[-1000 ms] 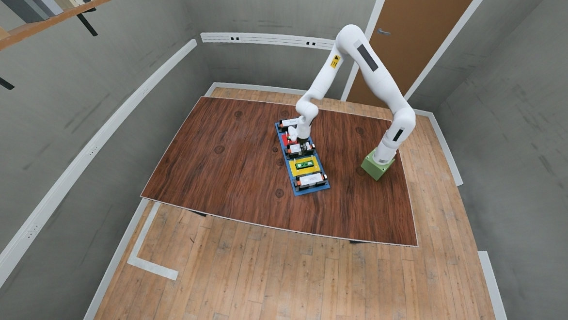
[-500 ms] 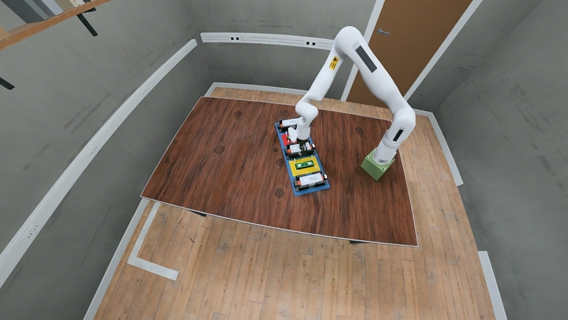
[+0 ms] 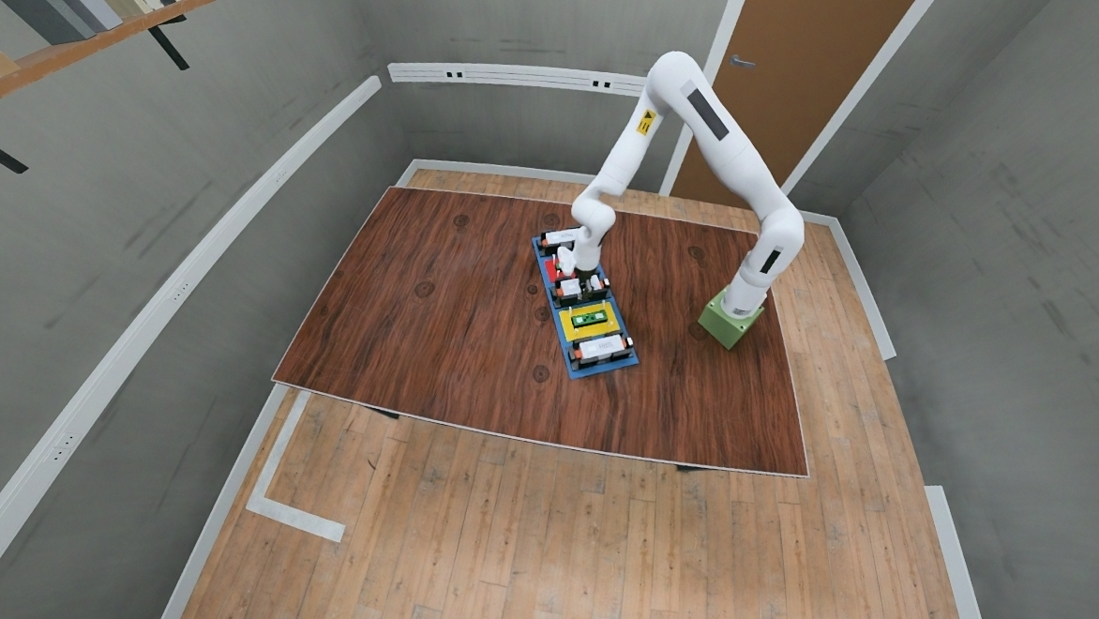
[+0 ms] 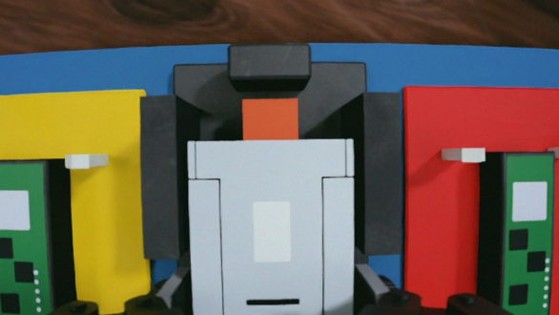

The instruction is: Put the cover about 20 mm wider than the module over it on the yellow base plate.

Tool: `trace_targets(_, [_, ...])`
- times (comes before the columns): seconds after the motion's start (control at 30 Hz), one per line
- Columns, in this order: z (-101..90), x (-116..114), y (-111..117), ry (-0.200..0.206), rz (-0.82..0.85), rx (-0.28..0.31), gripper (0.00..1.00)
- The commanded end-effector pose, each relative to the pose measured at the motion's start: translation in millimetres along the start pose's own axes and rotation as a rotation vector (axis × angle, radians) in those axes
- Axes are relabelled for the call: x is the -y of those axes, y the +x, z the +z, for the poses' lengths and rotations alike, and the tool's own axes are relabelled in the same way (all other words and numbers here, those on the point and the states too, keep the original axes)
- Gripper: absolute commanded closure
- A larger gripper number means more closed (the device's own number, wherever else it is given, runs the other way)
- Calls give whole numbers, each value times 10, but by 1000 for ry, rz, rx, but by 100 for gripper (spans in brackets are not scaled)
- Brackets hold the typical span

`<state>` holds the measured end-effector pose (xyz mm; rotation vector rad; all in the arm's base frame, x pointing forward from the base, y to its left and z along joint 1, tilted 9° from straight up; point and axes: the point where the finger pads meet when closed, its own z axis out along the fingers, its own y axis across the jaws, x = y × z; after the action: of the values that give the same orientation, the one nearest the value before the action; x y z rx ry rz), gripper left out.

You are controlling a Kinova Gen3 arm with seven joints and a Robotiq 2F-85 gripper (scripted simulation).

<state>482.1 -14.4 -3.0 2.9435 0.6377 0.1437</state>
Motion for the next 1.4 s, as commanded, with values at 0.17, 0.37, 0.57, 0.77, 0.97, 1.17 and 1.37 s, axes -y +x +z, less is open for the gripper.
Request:
trace_targets(0.17, [-7, -2, 6, -1, 0, -2, 30])
trace_targets(0.37, [-7, -2, 6, -1, 0, -2, 30])
trace_targets(0.57, [-7, -2, 6, -1, 0, -2, 30])
trace_targets(0.77, [-7, -2, 6, -1, 0, -2, 30])
trace_targets(0.97, [-7, -2, 6, -1, 0, -2, 100])
trace_targets(1.17, [-7, -2, 6, -1, 0, -2, 100])
trace_targets(1.37, [-7, -2, 6, -1, 0, -2, 100])
